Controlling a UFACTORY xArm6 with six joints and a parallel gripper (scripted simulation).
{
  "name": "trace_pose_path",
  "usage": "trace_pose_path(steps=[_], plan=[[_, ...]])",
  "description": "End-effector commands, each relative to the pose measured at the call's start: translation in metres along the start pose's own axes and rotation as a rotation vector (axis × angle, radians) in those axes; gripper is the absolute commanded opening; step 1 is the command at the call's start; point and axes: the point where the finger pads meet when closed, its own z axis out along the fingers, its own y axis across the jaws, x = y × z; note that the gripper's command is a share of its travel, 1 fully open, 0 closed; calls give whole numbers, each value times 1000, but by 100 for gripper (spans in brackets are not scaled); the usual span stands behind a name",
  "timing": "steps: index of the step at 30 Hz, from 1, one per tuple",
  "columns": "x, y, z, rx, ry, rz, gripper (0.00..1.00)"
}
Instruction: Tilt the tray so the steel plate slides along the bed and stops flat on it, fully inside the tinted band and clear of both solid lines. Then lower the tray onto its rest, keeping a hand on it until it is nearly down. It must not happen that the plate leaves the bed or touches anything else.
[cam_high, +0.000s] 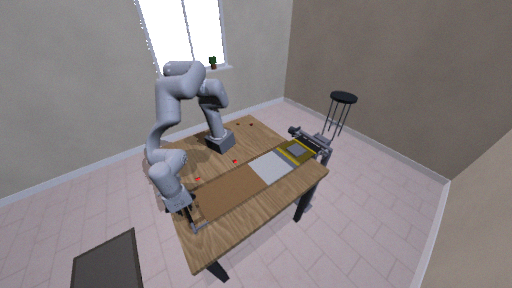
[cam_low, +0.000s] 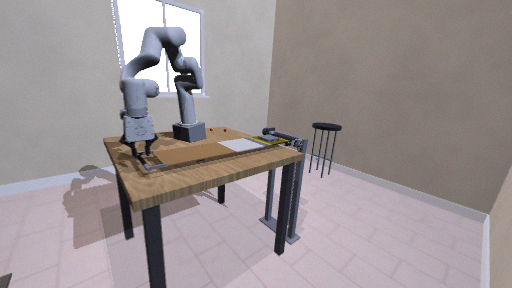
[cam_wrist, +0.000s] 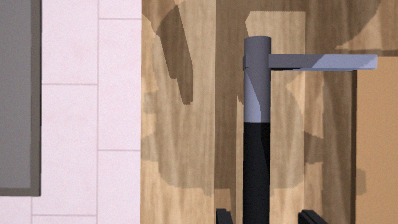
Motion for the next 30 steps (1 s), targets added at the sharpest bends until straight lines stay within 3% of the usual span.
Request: trace_pose_path(steps=[1, 13, 24, 25, 30], plan=[[-1, -1, -21, 4, -4, 0, 41], [-1, -1, -64, 4, -4, 0, 41], [-1, -1, -71, 4, -4, 0, 41], [-1, -1, -71, 4, -4, 0, 100], [-1, -1, -71, 4, -4, 0, 100]])
